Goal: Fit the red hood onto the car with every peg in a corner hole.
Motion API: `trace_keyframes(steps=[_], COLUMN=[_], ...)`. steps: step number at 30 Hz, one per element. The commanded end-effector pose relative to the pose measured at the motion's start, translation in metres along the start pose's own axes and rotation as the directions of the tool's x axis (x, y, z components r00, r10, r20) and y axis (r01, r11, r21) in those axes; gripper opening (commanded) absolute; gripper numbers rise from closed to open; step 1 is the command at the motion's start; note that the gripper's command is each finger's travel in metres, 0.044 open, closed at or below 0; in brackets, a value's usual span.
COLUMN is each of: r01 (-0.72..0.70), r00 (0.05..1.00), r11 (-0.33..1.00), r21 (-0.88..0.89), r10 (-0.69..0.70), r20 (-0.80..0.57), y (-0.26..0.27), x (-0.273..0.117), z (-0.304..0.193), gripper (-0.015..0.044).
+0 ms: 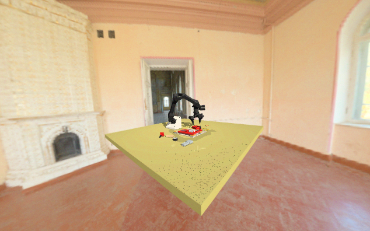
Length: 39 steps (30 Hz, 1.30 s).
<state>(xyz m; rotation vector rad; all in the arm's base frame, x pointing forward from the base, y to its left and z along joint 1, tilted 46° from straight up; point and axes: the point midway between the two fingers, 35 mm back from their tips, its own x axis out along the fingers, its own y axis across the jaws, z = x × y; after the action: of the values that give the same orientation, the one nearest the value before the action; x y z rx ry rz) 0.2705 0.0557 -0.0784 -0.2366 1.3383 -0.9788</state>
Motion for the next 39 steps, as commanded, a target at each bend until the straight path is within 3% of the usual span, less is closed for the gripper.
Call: trace_keyframes(steps=[1,39], r01=[0.005,0.007], r00=[1.000,1.000], r11=[1.000,1.000], r21=[-0.006,-0.006], r10=[-0.005,-0.007], r20=[0.001,0.002], y=[0.000,-0.002], x=[0.004,0.027], z=[-0.001,-0.002], gripper=[0.0440,0.0440])
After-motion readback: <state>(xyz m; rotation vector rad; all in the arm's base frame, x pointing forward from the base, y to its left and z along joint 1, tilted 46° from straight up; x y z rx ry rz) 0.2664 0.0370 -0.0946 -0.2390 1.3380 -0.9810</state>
